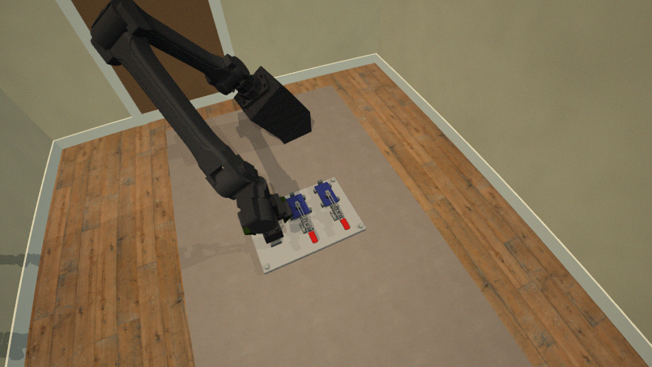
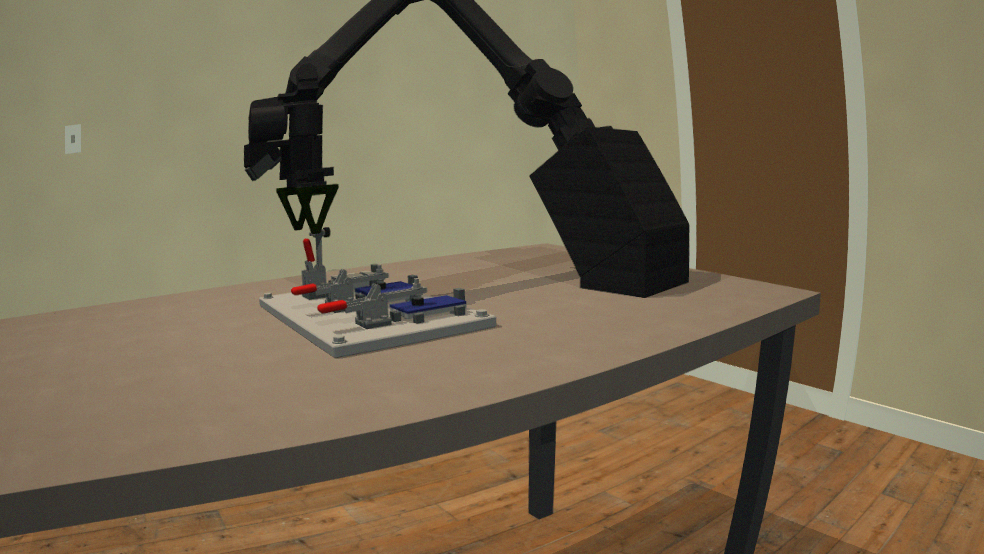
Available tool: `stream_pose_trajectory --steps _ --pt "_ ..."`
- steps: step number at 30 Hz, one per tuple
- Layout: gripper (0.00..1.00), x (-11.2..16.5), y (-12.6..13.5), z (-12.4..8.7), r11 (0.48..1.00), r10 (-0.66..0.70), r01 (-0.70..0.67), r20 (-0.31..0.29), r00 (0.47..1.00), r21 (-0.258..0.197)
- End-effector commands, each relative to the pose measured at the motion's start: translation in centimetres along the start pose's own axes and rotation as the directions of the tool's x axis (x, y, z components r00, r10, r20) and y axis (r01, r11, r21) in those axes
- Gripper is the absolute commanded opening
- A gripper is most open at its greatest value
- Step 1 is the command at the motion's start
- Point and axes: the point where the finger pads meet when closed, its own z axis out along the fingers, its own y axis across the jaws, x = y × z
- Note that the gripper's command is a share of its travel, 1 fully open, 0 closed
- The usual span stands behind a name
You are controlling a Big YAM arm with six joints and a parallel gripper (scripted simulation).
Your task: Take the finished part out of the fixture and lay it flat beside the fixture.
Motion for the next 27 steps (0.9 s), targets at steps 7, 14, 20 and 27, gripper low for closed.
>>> stream_pose_trajectory --steps 7,14,20,27 --pt "0.92 -0.2 -0.6 1.8 1.000 0.011 -0.011 -0.007 1.000 0.000" --pt "0.92 0.1 -0.4 2.3 1.000 0.012 -0.012 -0.012 1.000 -0.001" --pt "0.92 0.3 -0.4 2.3 1.000 0.010 -0.010 -0.014 1.000 -0.001" --pt "0.92 0.5 -0.9 1.6 1.000 0.019 -0.019 0.001 1.000 0.002"
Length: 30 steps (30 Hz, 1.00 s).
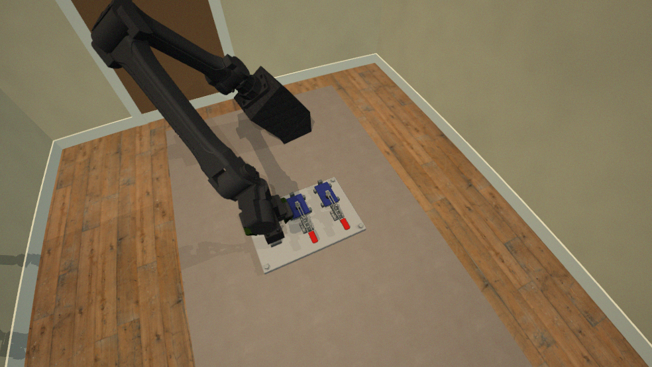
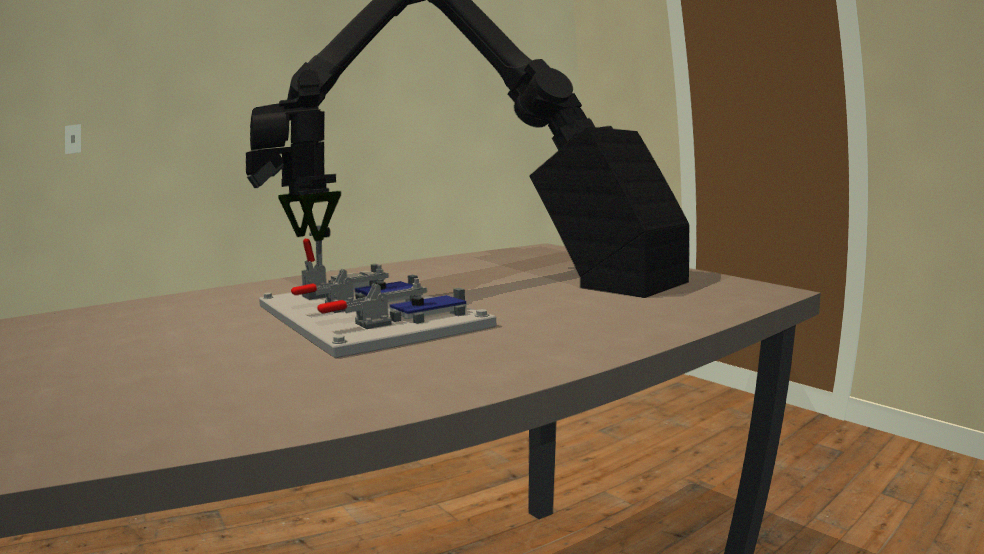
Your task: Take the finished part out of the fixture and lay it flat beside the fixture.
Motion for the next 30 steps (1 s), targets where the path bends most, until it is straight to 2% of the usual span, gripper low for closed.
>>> stream_pose_trajectory --steps 1,30 --pt "0.92 0.0 -1.5 -0.2 1.000 0.029 -0.029 0.021 0.999 0.005" --pt "0.92 7.1 -1.2 -0.1 1.000 0.025 -0.025 0.019 1.000 0.005"
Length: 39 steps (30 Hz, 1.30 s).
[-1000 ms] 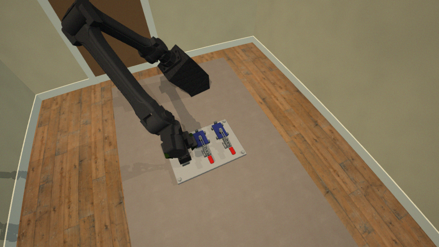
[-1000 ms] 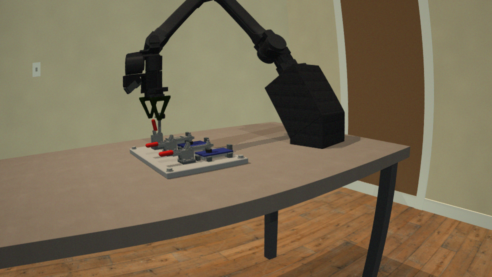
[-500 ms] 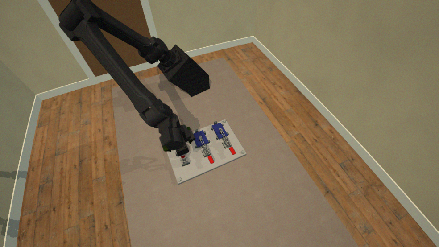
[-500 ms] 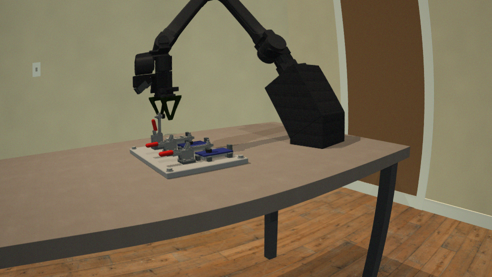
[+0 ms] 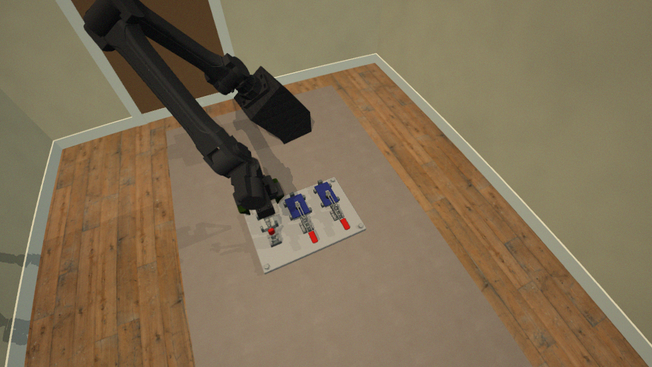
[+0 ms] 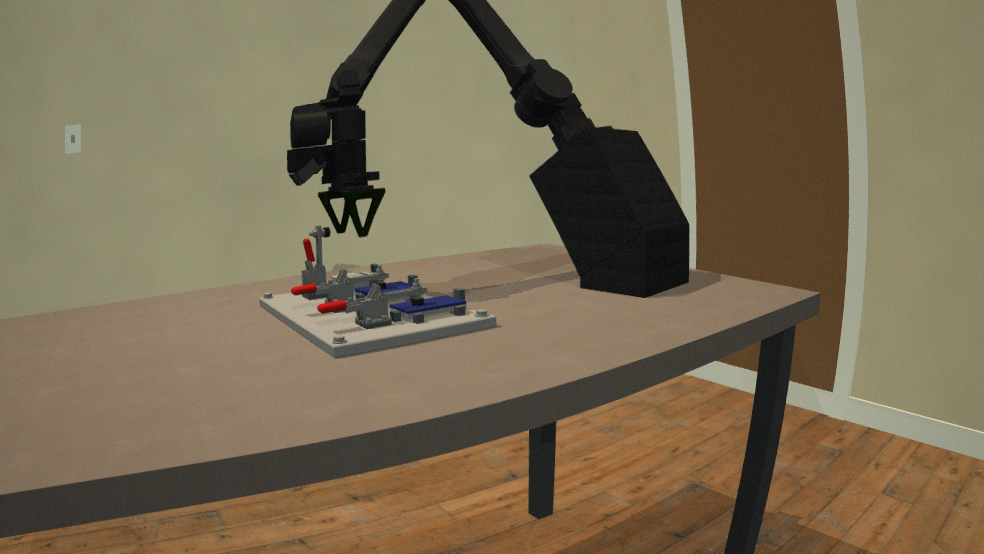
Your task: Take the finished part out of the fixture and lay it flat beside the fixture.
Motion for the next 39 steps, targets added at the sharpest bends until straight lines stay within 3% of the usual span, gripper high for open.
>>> stream_pose_trajectory --steps 1,13,23,39 --pt "0.92 -0.5 -1.4 -0.4 0.999 0.031 -0.032 0.031 0.999 0.006" --pt "0.92 -0.7 -1.5 -0.4 0.999 0.039 -0.039 0.037 0.999 0.008" --pt "0.92 0.4 -0.6 1.6 1.000 0.014 -0.014 0.003 1.000 0.001" --pt "0.92 0.1 -0.7 4.8 1.000 0.017 -0.017 0.009 1.000 0.002"
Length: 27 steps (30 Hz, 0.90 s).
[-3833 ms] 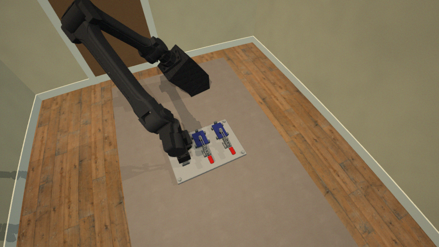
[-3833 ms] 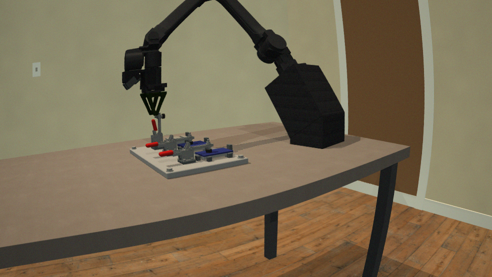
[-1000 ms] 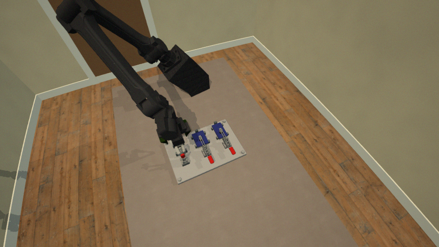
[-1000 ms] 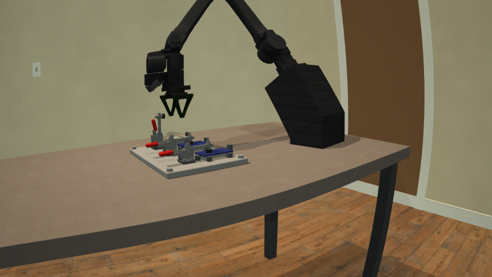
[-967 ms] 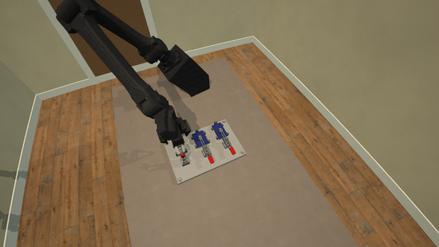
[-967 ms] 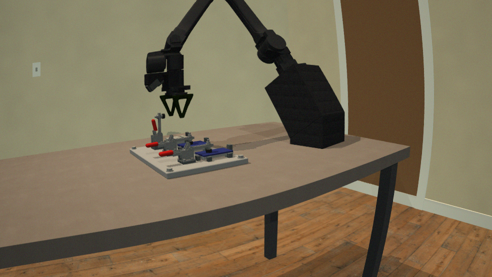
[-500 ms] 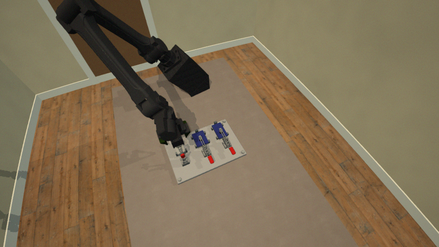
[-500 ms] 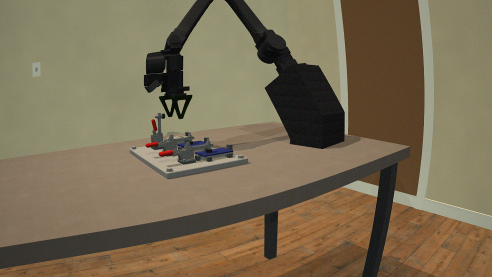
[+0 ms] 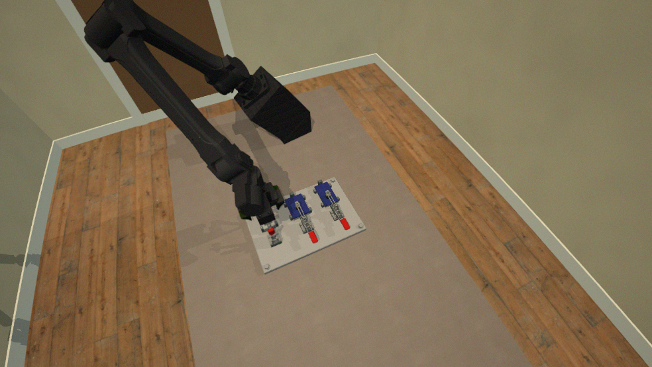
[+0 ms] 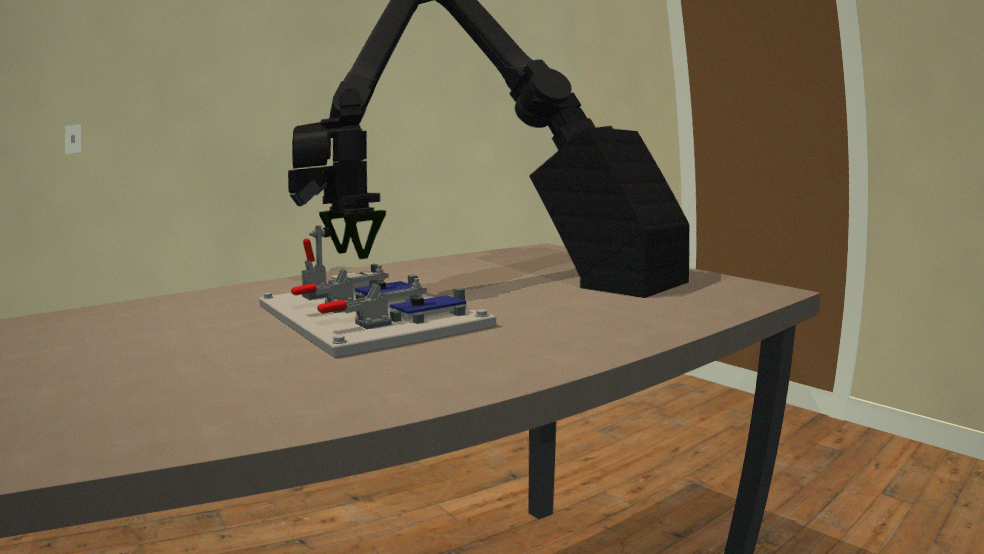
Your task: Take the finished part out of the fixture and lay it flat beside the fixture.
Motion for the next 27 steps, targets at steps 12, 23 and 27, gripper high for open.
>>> stream_pose_trajectory --steps 12,23,27 --pt "0.92 0.08 -0.43 2.18 1.000 0.010 -0.010 -0.005 1.000 0.002" --pt "0.92 0.08 -0.46 2.05 1.000 0.012 -0.012 -0.002 1.000 0.003" --pt "0.92 0.02 -0.61 1.81 1.000 0.015 -0.015 0.004 1.000 0.004"
